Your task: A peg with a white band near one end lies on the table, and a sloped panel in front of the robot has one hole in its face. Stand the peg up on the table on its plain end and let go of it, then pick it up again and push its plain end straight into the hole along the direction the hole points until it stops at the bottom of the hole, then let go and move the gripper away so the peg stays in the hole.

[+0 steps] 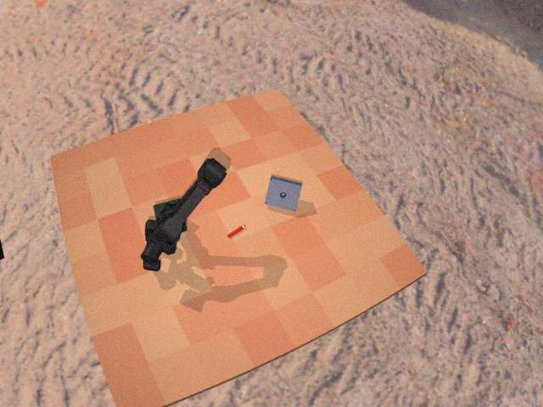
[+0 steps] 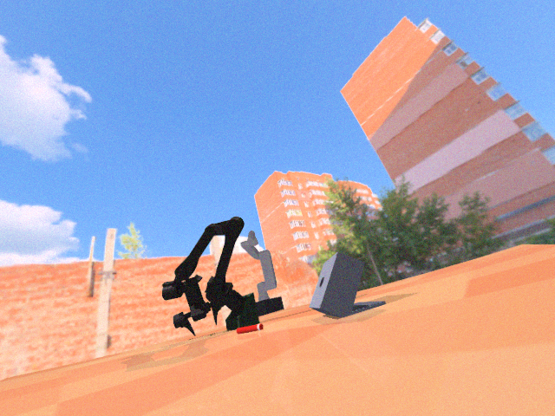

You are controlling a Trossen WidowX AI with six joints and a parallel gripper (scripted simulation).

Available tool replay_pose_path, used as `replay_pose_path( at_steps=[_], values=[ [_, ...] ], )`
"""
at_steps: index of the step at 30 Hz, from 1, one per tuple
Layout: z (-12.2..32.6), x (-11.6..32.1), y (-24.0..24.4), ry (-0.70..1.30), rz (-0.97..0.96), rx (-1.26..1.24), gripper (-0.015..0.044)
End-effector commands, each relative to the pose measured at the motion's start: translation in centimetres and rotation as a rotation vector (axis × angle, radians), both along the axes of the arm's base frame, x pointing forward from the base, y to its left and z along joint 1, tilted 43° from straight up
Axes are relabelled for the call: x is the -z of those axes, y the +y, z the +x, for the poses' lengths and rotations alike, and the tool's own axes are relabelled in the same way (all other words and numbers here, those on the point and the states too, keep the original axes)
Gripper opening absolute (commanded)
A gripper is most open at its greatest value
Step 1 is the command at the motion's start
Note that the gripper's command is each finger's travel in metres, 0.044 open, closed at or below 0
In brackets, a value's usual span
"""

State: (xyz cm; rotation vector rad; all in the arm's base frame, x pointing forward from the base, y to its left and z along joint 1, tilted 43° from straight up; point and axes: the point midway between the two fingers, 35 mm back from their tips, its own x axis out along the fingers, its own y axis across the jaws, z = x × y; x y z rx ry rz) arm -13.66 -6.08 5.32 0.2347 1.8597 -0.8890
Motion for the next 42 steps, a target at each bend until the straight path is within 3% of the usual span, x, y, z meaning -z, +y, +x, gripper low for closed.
replay_pose_path(
  at_steps=[1,42],
  values=[
    [0.0,0.0,0.0,0.0,-0.001,0.0,0.0426],
    [0.9,-5.8,-8.2,-0.008,-0.232,-0.108,0.044]
  ],
)
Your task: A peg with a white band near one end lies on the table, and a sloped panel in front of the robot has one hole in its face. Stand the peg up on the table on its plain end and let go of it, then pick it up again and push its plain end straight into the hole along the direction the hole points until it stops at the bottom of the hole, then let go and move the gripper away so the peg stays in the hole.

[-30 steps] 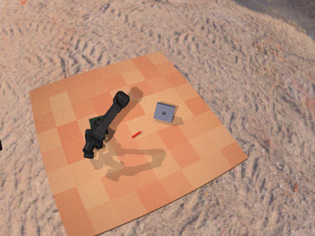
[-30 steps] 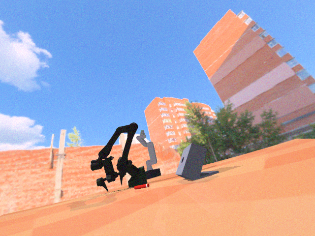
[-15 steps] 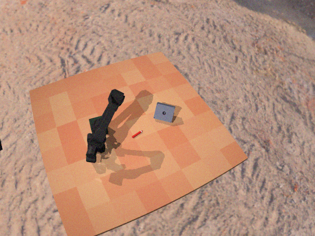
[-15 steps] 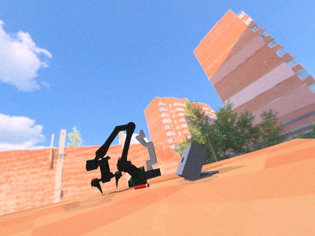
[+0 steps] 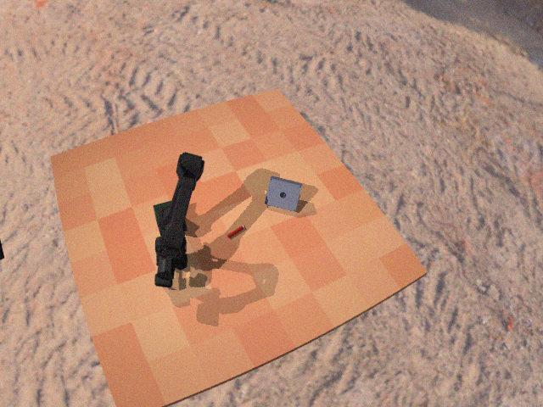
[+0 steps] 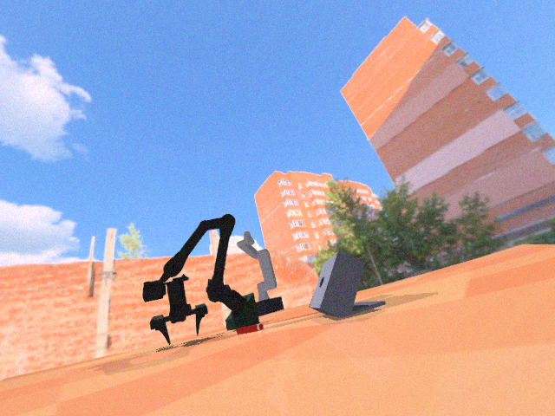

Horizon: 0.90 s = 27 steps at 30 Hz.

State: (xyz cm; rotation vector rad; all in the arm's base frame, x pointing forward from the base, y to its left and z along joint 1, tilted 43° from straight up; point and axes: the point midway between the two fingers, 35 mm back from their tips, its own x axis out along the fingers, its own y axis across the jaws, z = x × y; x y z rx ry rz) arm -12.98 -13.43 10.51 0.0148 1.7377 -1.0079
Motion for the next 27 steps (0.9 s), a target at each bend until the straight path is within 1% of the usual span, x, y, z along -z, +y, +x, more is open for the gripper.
replay_pose_path(
  at_steps=[1,7,14,20,27],
  values=[
    [0.4,-1.0,-1.3,-0.001,-0.03,-0.018,0.044],
    [2.5,-3.4,-4.8,-0.01,-0.107,-0.117,0.044],
    [5.9,-5.1,-7.5,-0.006,-0.139,-0.279,0.044],
    [9.1,-6.0,-9.2,-0.029,-0.153,-0.378,0.044],
    [14.3,-6.0,-10.7,-0.121,-0.122,-0.407,0.044]
  ],
)
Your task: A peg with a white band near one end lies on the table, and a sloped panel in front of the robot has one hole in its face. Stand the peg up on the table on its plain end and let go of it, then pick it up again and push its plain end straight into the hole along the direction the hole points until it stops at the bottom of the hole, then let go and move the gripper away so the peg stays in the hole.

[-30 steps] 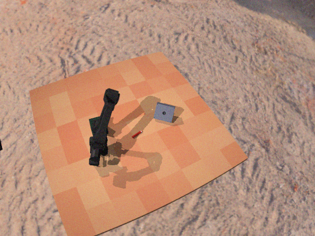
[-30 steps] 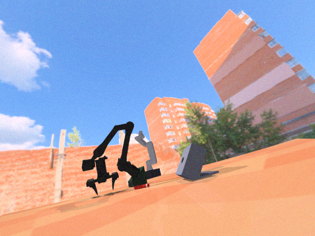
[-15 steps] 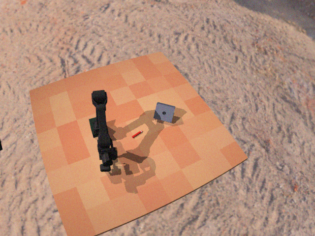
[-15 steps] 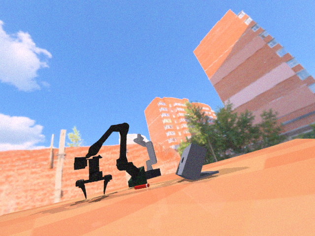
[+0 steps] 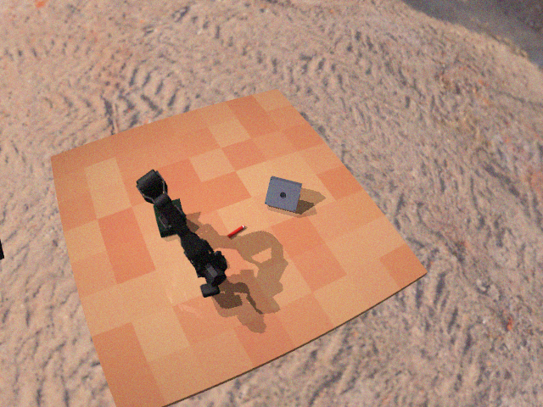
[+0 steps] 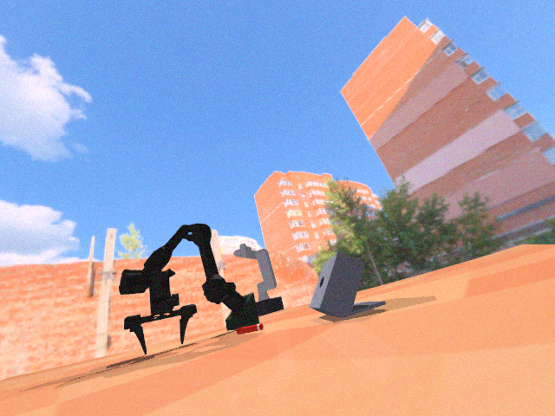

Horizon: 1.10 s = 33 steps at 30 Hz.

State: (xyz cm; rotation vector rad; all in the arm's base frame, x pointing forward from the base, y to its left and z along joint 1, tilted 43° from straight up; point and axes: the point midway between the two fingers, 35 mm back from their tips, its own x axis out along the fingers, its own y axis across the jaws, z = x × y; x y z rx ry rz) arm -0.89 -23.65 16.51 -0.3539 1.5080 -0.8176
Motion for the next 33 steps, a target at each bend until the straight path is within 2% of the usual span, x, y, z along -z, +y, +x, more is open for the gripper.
replay_pose_path(
  at_steps=[1,8,15,26,33],
  values=[
    [3.0,0.1,-0.6,-0.034,0.03,-0.02,0.044],
    [8.9,1.4,-0.2,-0.012,0.138,-0.062,0.044],
    [15.3,3.4,2.3,0.075,0.212,-0.101,0.044],
    [24.3,6.2,10.3,0.262,0.103,-0.219,0.044],
    [25.3,6.5,11.8,0.28,0.068,-0.244,0.044]
  ],
)
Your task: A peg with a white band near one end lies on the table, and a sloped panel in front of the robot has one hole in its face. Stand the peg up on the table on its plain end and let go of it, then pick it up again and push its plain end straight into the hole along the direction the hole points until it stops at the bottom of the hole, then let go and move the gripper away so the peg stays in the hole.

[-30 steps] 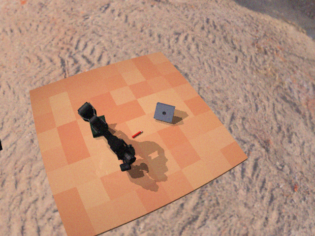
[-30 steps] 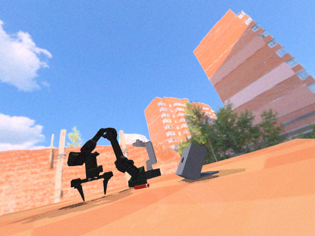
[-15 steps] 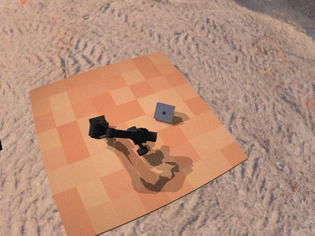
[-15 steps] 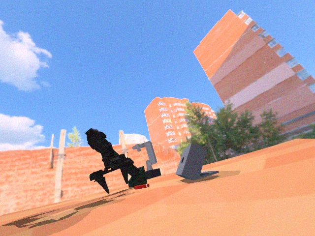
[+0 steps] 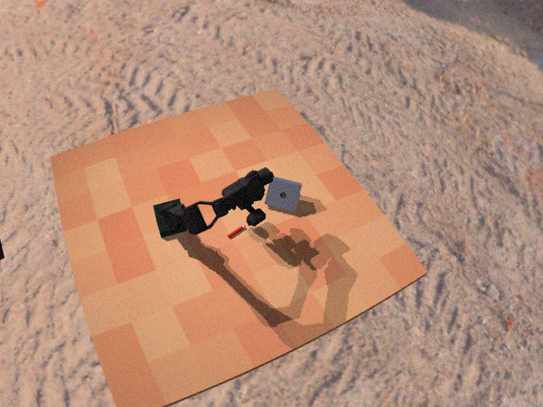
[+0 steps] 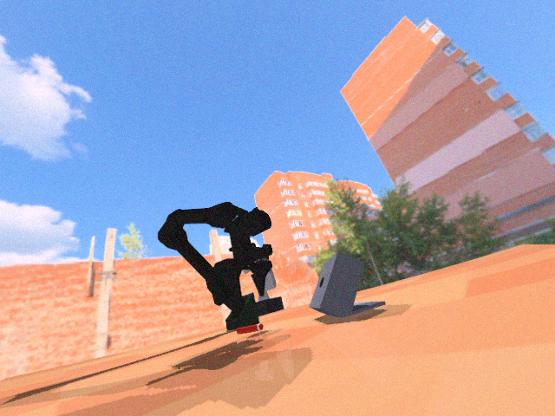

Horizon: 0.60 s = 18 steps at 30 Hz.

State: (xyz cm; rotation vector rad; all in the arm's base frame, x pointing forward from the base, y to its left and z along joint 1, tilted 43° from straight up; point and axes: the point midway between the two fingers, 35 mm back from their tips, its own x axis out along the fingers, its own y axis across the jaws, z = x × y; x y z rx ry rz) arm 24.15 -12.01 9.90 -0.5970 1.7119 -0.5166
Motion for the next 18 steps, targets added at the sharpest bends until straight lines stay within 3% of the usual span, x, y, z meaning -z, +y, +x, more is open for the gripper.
replay_pose_path(
  at_steps=[1,18],
  values=[
    [0.3,0.0,0.1,-0.003,-0.02,0.003,0.044],
    [0.0,2.0,-1.7,-0.004,-0.018,0.003,0.044]
  ],
)
